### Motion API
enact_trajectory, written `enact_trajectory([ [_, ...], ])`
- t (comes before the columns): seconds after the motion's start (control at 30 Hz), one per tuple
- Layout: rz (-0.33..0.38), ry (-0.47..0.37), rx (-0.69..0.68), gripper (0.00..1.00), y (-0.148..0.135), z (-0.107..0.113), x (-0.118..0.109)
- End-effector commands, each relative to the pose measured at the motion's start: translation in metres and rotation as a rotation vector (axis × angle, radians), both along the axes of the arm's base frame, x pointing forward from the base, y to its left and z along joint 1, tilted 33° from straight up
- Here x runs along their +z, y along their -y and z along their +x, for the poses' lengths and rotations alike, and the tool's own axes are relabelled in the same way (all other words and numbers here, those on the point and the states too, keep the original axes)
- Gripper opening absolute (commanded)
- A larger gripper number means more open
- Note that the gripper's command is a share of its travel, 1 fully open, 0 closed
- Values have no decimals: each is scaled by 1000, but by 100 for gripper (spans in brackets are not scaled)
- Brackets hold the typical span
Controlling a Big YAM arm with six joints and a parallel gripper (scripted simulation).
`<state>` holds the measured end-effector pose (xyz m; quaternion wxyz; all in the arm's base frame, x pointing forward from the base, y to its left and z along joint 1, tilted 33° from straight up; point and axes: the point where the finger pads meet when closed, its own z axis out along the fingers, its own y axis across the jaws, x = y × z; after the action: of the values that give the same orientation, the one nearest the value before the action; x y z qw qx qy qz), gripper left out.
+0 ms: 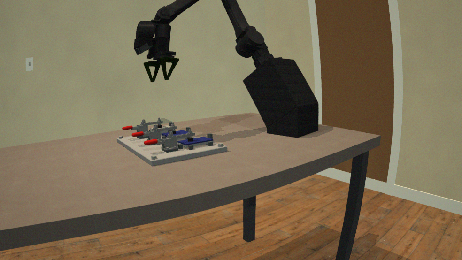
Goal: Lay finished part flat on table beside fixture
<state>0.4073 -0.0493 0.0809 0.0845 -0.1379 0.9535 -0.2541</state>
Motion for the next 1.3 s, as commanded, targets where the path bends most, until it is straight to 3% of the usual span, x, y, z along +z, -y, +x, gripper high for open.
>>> enact_trajectory([
  [0.0, 8, -41, -47, 100, -4, -14, -14],
  [0.07, 8, -41, -48, 100, -4, -14, -14],
  [0.13, 12, -7, -48, 100, -5, 1, -2],
  [0.4, 10, -17, -45, 100, -5, -3, -5],
  [0.43, -10, 9, -85, 100, -6, 8, 6],
  [0.53, -44, 22, -152, 100, -4, 12, 15],
  [0.67, -47, 15, -157, 100, -4, 9, 12],
  [0.7, -54, -20, -156, 100, -2, -7, 0],
  [1.07, -49, 3, -153, 100, -3, 5, 9],
  [1.1, -49, 3, -153, 0, -3, 5, 9],
  [1.27, -50, 1, -153, 0, -3, 4, 8],
])
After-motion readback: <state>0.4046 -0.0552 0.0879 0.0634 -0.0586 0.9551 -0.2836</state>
